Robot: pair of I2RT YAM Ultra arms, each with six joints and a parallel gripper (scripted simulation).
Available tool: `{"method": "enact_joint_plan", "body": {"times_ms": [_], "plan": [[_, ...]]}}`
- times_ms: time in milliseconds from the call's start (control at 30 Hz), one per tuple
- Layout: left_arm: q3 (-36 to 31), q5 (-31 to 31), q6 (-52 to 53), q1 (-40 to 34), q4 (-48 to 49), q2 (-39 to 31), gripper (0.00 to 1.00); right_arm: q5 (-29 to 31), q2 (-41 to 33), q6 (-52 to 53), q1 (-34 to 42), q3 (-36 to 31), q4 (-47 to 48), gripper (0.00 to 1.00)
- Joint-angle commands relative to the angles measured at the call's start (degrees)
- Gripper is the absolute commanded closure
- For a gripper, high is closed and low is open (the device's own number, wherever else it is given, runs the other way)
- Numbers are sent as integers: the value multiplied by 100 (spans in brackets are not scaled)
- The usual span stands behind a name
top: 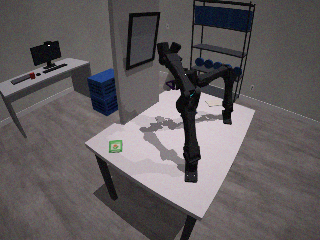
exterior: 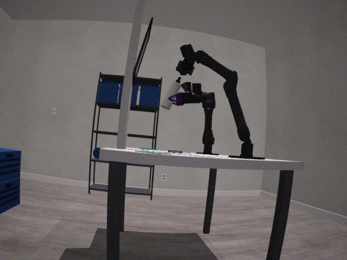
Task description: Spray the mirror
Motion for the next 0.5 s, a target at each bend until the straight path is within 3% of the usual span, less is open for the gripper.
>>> {"method": "enact_joint_plan", "body": {"times_ms": [0,433,467], "plan": [[161,105,-47,83,173,-272,100,55,-236,-44,57,222,81,100],[150,114,-62,99,231,-113,100,55,-236,-44,57,222,81,100],[-88,115,-51,64,169,-175,100,55,-236,-44,57,222,81,100]]}}
